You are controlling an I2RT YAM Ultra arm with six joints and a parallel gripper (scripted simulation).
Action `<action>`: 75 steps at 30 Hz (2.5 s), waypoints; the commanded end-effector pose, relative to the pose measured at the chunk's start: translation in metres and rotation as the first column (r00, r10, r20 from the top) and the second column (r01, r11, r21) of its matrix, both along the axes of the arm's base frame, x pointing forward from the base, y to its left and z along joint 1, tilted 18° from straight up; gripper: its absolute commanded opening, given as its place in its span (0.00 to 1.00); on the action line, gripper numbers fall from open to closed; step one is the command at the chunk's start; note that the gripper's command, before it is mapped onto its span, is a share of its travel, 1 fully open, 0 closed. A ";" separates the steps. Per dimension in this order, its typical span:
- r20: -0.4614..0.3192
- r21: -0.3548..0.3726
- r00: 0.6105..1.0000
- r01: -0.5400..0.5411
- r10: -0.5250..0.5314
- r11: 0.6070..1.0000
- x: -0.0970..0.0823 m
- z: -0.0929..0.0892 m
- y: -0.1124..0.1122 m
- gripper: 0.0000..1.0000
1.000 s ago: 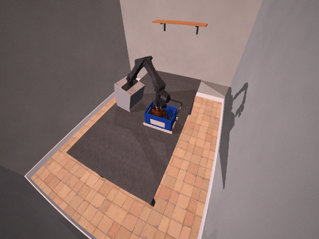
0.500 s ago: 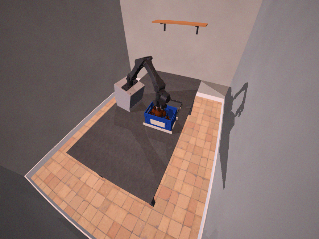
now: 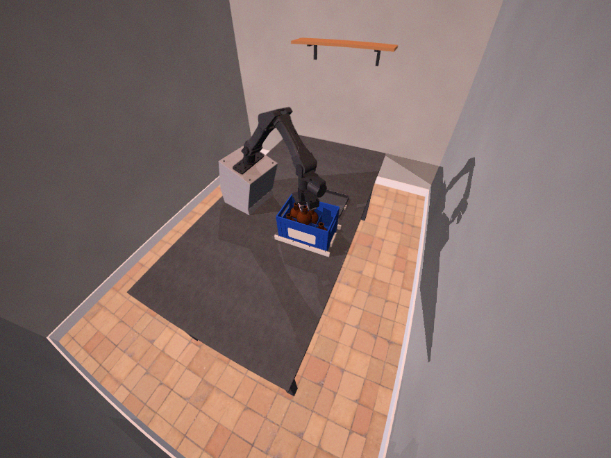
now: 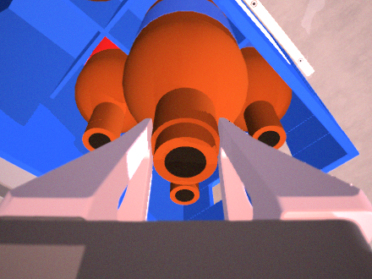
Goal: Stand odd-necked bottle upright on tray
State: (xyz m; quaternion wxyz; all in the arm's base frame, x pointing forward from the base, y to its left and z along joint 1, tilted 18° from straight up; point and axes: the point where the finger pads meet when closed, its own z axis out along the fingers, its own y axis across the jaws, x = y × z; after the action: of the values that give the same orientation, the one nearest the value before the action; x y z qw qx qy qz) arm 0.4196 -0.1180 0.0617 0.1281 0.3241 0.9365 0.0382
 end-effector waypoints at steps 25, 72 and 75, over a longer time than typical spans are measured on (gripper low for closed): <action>0.077 -0.021 0.997 0.010 -0.009 1.000 0.006 0.043 -0.009 0.00; 0.077 -0.021 0.997 0.011 -0.009 1.000 -0.002 0.075 -0.008 0.00; 0.077 -0.021 0.997 0.011 -0.009 1.000 -0.002 0.075 -0.008 0.00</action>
State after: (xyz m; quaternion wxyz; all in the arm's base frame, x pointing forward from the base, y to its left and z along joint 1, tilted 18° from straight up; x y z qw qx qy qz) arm 0.4130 -0.1182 0.1009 0.1274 0.3244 0.9365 0.0384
